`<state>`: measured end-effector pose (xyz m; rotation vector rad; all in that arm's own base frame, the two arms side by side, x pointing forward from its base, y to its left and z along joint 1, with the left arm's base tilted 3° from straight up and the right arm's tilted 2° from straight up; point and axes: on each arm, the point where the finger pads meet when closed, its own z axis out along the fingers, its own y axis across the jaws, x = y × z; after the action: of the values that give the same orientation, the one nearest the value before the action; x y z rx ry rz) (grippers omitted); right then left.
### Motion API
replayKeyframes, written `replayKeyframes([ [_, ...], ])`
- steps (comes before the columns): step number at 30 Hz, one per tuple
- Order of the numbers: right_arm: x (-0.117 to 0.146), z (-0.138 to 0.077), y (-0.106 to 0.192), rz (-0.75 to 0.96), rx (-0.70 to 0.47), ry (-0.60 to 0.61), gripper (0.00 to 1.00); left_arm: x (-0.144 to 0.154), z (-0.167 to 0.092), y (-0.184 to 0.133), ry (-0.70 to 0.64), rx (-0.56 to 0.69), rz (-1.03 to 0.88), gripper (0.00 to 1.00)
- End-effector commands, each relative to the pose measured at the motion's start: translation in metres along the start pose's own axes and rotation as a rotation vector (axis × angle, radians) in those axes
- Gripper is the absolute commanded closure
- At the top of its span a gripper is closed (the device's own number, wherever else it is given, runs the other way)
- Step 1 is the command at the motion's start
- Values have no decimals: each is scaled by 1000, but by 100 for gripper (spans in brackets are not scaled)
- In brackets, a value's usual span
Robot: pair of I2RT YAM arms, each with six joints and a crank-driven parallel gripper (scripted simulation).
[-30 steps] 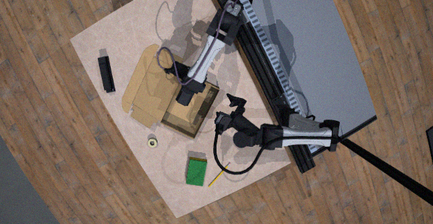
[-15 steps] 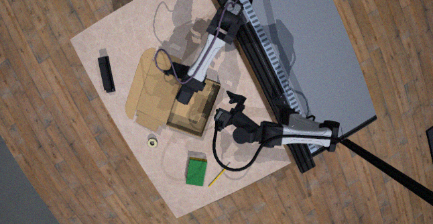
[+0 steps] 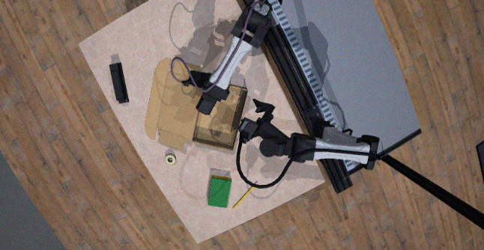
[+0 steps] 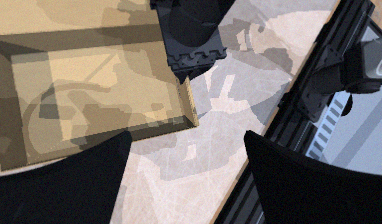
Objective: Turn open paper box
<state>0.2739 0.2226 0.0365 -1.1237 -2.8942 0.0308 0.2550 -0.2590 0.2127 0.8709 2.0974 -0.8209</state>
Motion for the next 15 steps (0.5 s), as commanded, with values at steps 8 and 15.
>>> replayKeyframes([
  [8, -10, -7, -5, -95, -38, -32, 100, -18, 4, -3, -48, -11, 8, 0],
  [15, -12, -7, -11, -156, -37, -34, 100, -21, 7, -1, -47, -16, 1, 0],
])
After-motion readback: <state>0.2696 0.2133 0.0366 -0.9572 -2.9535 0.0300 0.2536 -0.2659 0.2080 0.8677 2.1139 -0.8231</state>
